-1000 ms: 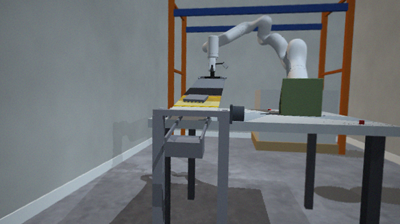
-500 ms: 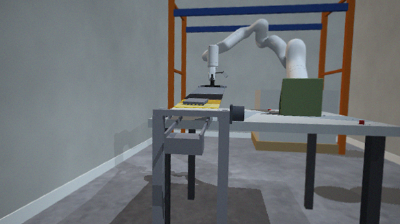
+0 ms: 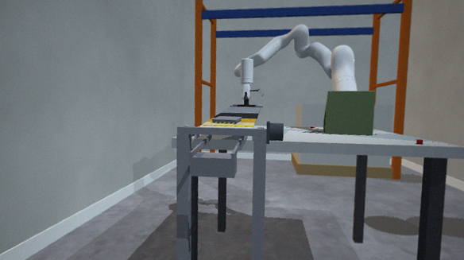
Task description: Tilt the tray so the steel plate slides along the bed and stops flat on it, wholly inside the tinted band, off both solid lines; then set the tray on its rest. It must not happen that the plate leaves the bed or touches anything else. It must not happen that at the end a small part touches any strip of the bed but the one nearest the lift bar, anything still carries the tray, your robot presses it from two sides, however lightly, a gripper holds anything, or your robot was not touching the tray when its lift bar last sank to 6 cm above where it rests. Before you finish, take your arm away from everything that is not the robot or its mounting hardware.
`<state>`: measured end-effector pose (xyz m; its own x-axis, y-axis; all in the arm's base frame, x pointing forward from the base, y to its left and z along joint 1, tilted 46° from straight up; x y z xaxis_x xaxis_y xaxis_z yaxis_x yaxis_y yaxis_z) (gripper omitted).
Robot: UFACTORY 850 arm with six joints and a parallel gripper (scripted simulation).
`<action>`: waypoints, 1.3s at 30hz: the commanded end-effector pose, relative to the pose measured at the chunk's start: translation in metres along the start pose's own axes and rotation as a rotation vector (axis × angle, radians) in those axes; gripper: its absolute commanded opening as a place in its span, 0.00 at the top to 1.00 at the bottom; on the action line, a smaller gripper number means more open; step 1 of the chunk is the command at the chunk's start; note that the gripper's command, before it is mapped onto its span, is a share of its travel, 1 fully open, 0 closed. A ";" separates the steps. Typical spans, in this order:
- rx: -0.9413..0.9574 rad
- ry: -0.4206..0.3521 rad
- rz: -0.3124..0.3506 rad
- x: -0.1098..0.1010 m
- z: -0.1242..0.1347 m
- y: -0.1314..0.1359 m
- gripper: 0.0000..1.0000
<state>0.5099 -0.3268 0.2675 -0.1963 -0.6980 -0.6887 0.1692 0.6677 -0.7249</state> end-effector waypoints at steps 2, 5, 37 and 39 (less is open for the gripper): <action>0.001 -0.002 0.000 0.018 0.001 -0.002 1.00; 0.001 -0.002 0.000 0.027 0.001 -0.003 1.00; 0.001 -0.002 0.000 0.091 0.001 -0.005 1.00; 0.001 -0.002 0.000 0.092 0.001 -0.006 1.00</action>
Point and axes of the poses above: the point where the finger pads meet when closed, its own x axis out along the fingers, its own y axis across the jaws, z = x × y, the point moved 6 cm from there along -x, back along the fingers, and after that the axes turned 4 degrees about x, right-handed, at the moved point
